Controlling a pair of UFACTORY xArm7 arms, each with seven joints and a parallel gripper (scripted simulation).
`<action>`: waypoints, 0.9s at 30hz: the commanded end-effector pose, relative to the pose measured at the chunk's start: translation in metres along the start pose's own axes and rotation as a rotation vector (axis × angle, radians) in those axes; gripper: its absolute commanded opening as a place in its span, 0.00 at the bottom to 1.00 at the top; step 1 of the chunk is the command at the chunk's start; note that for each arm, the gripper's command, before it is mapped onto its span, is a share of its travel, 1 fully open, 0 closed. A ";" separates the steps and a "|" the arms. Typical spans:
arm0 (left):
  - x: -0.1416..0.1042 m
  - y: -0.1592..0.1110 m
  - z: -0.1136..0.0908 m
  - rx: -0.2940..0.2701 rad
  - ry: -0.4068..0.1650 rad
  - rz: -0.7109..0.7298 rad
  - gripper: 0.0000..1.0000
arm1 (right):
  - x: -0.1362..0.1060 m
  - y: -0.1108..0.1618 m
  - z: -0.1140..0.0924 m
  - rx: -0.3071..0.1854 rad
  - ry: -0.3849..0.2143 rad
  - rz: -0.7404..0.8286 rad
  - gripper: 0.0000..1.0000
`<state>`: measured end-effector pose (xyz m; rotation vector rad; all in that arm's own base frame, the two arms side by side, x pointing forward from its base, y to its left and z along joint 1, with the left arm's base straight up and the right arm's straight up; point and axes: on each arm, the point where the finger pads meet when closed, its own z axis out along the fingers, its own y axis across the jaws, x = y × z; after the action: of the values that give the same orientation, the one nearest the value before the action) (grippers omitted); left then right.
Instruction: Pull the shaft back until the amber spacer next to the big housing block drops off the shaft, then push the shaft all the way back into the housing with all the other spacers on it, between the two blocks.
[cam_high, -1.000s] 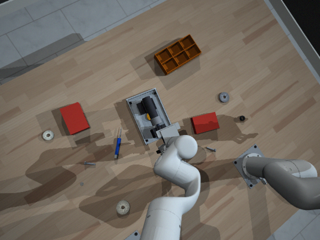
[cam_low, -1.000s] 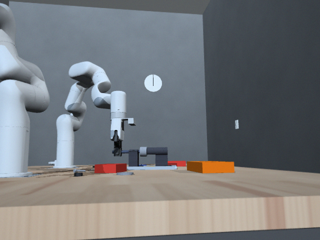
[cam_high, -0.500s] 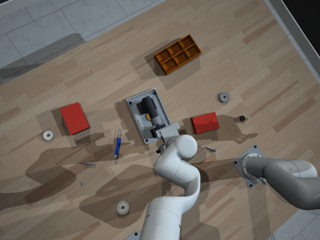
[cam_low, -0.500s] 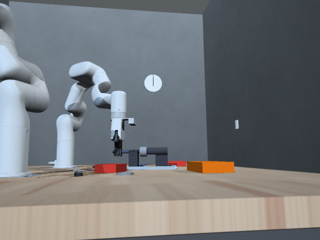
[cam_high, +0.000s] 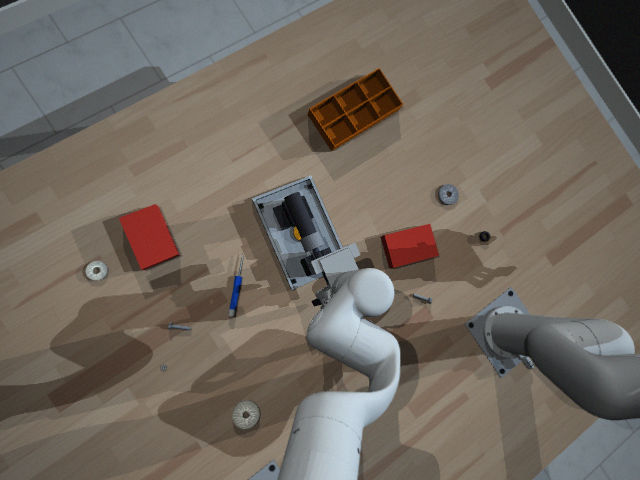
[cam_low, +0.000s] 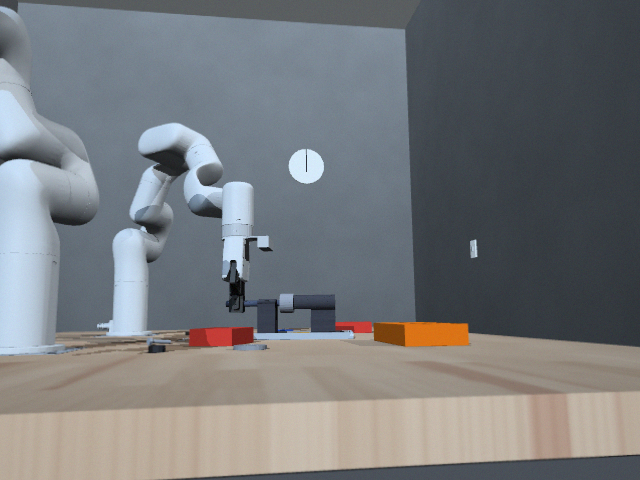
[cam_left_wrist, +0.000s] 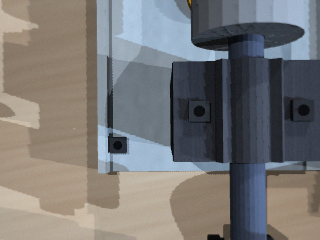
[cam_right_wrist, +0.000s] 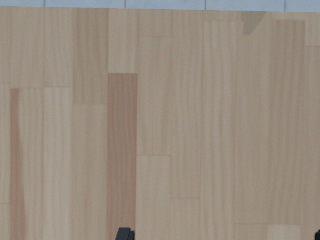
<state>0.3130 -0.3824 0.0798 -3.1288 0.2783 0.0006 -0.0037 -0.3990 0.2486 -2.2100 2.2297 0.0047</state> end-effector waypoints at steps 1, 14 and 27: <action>0.002 0.001 -0.002 -0.003 0.004 0.000 0.00 | 0.001 0.000 -0.001 0.001 0.004 0.000 1.00; 0.003 0.001 -0.002 -0.003 0.004 0.000 0.00 | 0.001 0.000 -0.001 0.001 0.004 0.000 1.00; 0.004 0.001 -0.002 -0.003 0.004 0.000 0.00 | 0.001 0.000 -0.001 0.001 0.004 0.000 1.00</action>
<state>0.3160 -0.3830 0.0798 -3.1288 0.2783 0.0006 -0.0037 -0.3990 0.2486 -2.2100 2.2297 0.0047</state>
